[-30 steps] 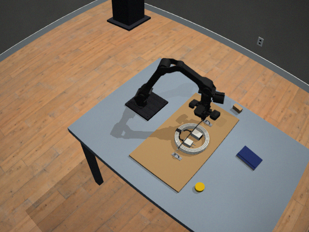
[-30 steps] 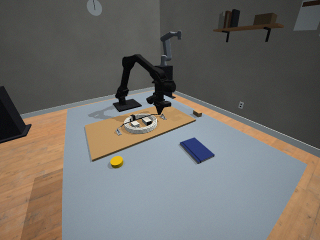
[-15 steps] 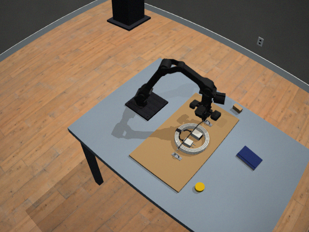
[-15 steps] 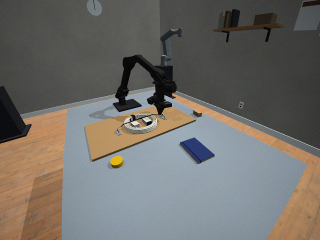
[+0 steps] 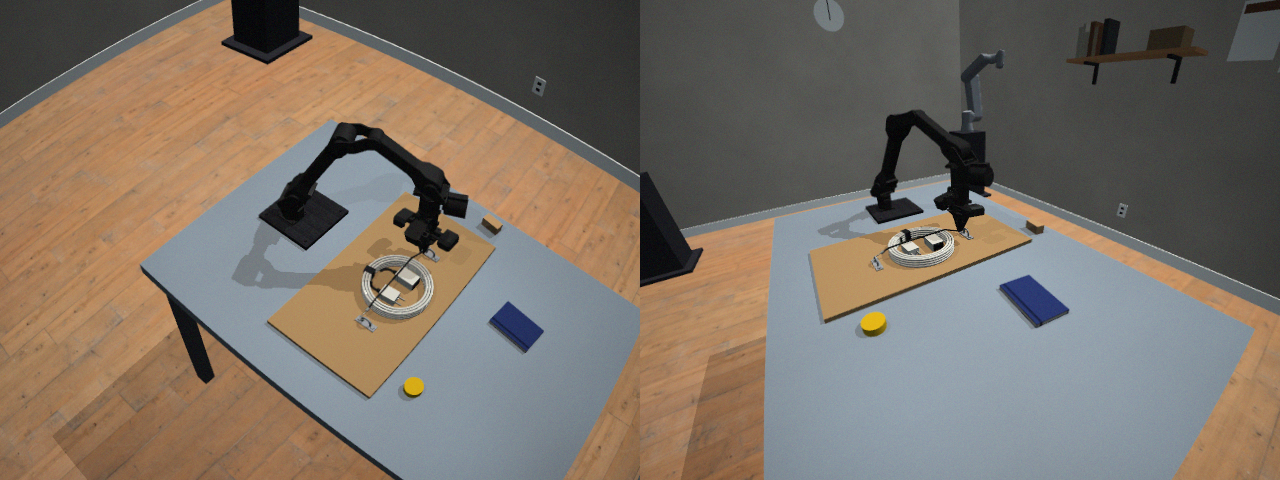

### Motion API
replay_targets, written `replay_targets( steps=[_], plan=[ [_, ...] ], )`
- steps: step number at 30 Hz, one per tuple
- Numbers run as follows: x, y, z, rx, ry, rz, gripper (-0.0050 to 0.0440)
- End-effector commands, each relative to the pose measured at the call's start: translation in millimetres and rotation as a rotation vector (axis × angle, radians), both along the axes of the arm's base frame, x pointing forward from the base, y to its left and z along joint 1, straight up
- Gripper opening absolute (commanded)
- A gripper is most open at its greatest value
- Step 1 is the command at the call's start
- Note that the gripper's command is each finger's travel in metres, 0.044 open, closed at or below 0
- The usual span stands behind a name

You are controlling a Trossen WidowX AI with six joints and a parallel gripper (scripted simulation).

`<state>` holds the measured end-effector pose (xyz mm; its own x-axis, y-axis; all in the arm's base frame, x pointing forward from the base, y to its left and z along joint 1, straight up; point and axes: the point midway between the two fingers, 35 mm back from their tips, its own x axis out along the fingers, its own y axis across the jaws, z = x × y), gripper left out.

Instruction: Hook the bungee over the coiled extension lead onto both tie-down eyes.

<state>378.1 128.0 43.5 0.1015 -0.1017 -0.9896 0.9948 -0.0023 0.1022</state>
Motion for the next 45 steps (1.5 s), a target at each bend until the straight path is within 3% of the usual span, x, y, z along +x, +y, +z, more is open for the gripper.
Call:
replay_targets(
  steps=[1, 45],
  plan=[
    [4, 23, 4, 0.056, -0.014, 0.046, -0.0050],
    [5, -8, 9, 0.036, -0.022, 0.013, -0.0050]
  ],
)
